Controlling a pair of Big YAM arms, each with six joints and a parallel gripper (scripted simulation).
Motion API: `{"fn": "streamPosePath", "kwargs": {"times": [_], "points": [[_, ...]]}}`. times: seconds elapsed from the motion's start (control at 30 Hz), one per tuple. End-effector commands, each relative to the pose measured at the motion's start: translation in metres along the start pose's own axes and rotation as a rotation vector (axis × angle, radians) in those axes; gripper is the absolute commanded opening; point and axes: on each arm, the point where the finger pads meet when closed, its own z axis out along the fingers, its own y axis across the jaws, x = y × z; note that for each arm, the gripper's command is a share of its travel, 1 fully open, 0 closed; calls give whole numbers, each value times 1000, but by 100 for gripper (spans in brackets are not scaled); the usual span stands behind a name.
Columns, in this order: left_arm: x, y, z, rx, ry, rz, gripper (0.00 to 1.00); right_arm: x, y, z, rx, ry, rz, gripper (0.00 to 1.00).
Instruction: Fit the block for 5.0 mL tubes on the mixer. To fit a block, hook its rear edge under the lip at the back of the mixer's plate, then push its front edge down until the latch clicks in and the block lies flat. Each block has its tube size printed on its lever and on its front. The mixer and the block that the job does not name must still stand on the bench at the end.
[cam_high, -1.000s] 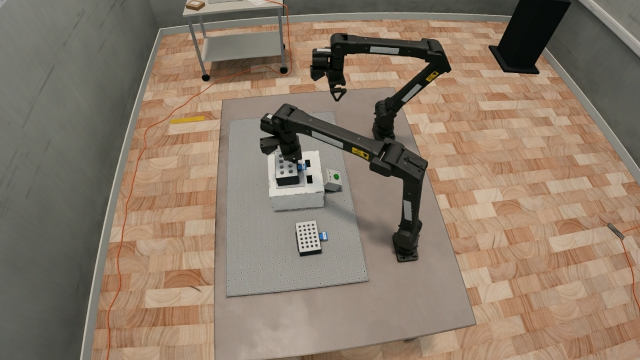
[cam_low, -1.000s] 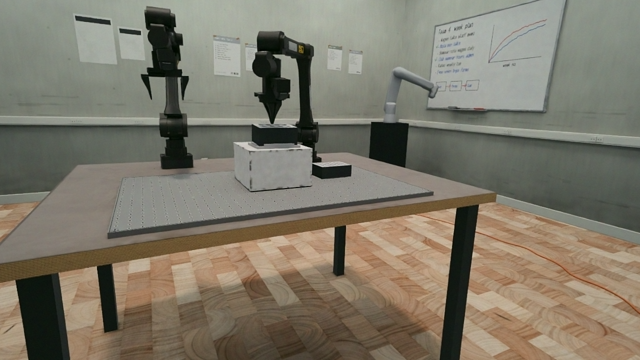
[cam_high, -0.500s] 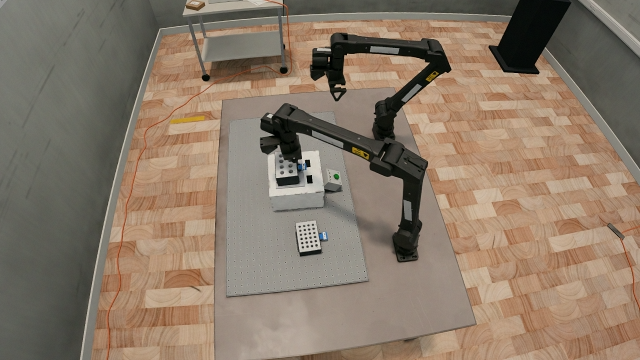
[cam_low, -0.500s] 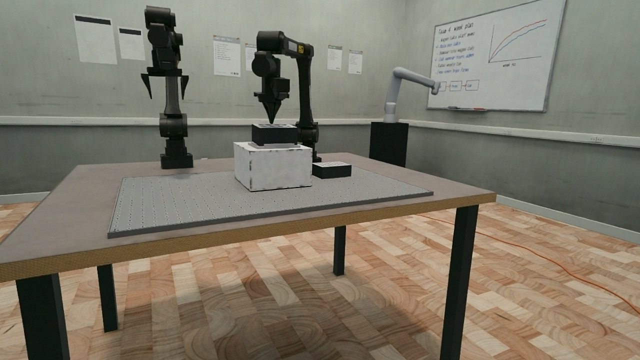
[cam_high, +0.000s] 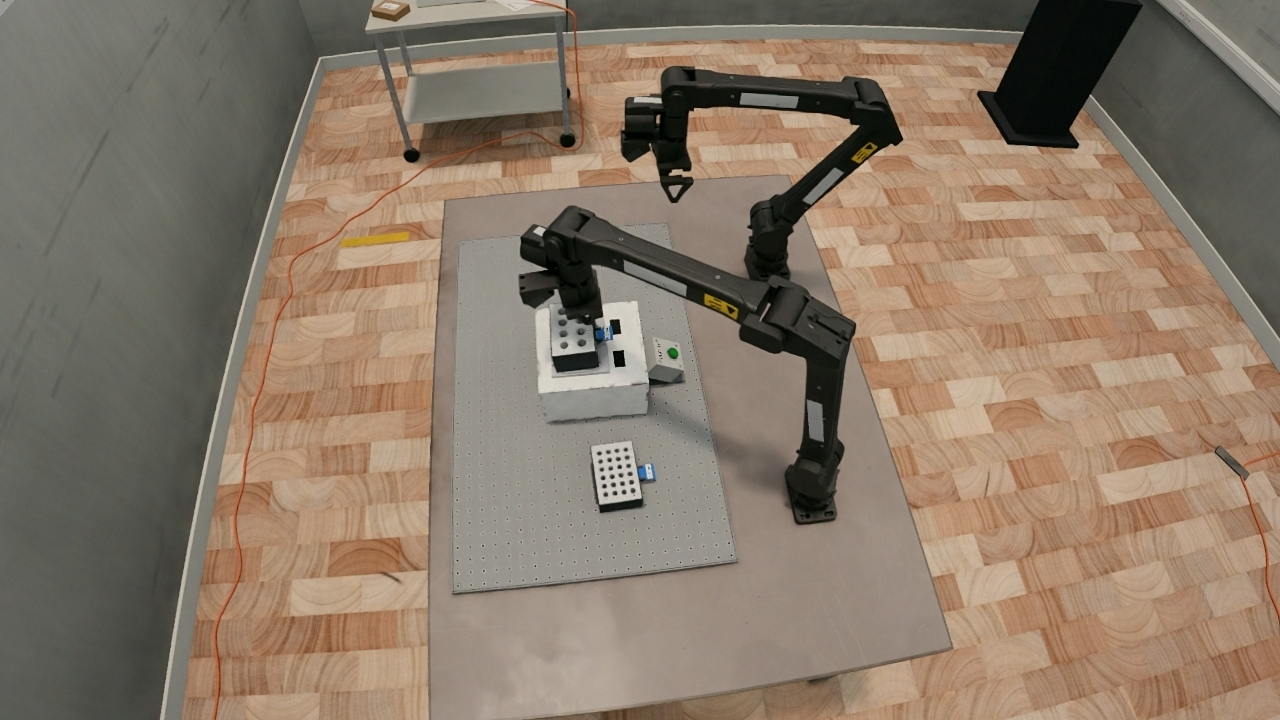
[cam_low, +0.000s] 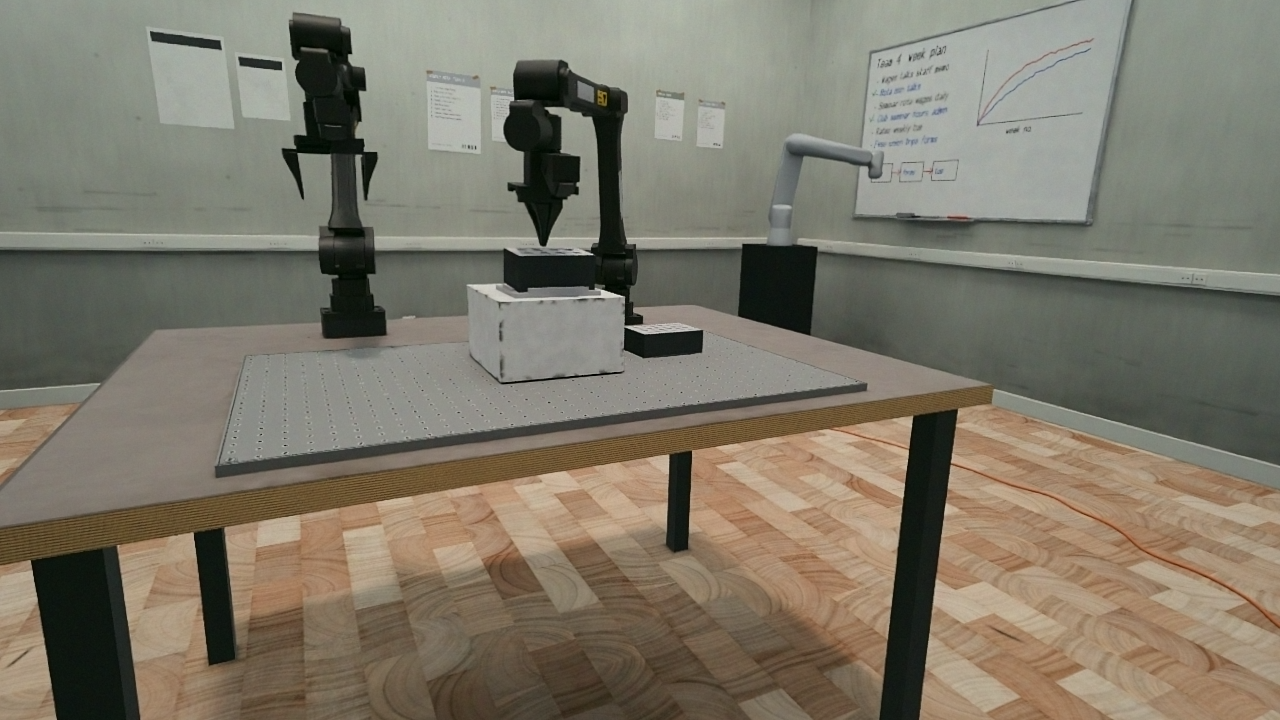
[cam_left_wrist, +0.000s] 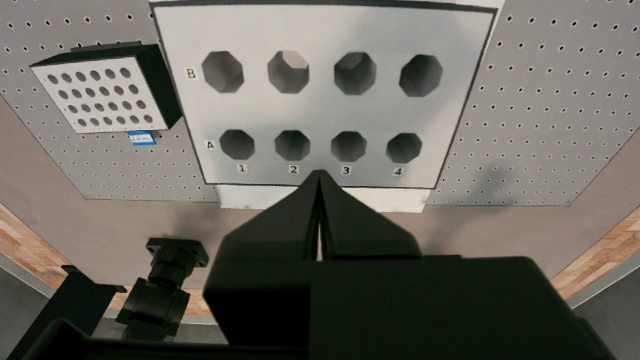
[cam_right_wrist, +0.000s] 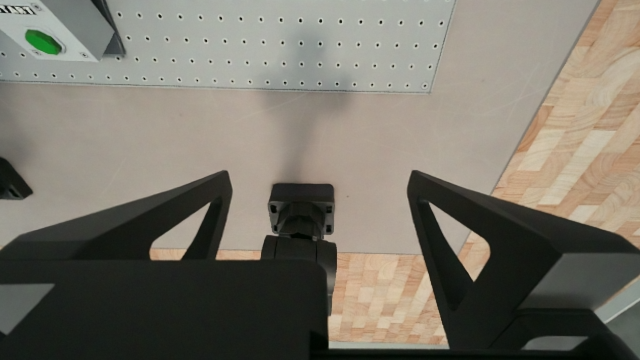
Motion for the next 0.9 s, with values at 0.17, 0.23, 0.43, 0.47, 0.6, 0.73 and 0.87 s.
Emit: {"fn": "streamPosePath", "kwargs": {"times": [0.17, 0.23, 0.43, 0.47, 0.6, 0.73, 0.87], "points": [[-6, -8, -22, 28, -37, -4, 0, -5, -2, -14, 6, -21, 4, 100], [-6, -8, -22, 28, -37, -4, 0, -5, -2, -14, 6, -21, 4, 100], [-3, -13, -11, 27, -37, 7, 0, -8, -2, -18, 8, -32, 3, 100], [-2, -12, -9, 24, -34, 7, 0, -8, -2, -19, 8, -33, 3, 100], [1, -5, -3, 7, -11, 1, 0, -9, -2, -20, 9, -37, 3, 100], [1, 5, 2, -8, 9, -16, 0, -10, -2, -22, 10, -40, 3, 100], [1, 7, 4, -11, 14, -19, 0, -10, -2, -21, 10, -39, 3, 100]]}}
